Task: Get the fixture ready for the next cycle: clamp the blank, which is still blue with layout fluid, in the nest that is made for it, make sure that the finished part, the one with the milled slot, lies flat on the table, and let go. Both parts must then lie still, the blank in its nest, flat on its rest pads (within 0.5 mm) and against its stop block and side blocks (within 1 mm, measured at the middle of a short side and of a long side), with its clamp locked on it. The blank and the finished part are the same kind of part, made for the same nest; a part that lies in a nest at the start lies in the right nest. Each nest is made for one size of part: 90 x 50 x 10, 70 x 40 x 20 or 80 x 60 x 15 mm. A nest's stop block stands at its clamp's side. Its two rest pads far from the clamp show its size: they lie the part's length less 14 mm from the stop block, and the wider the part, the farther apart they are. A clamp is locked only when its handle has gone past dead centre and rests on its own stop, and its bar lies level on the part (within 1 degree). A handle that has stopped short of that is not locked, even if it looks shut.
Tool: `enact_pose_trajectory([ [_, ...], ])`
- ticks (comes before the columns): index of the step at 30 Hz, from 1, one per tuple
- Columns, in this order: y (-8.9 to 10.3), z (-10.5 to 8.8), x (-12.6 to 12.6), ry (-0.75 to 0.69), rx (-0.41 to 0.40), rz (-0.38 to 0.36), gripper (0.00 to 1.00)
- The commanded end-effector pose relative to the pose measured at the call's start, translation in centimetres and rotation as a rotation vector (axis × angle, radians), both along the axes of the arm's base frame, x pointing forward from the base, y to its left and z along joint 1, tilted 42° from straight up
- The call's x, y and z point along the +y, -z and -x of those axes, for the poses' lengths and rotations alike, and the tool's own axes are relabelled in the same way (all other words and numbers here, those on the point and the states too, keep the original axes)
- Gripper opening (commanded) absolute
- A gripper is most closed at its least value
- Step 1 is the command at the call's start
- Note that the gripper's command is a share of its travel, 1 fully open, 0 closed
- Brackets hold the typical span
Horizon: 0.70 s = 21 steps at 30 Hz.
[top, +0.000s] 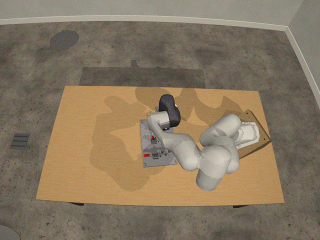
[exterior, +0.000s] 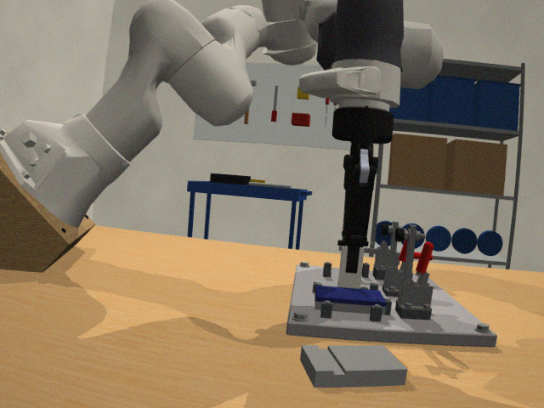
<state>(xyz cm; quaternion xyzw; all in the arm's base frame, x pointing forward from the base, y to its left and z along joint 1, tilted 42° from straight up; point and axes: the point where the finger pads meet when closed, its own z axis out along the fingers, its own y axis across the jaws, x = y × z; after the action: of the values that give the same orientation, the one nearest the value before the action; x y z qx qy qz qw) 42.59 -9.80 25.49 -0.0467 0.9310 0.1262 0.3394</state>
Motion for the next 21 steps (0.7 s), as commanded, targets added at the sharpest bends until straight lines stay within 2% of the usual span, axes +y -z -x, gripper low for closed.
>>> enact_pose_trajectory([
  [1, 0.07, 0.05, -0.36, -0.002, 0.001, 0.009, 0.0],
  [21, 0.11, 0.02, -0.53, -0.002, 0.001, 0.009, 0.0],
])
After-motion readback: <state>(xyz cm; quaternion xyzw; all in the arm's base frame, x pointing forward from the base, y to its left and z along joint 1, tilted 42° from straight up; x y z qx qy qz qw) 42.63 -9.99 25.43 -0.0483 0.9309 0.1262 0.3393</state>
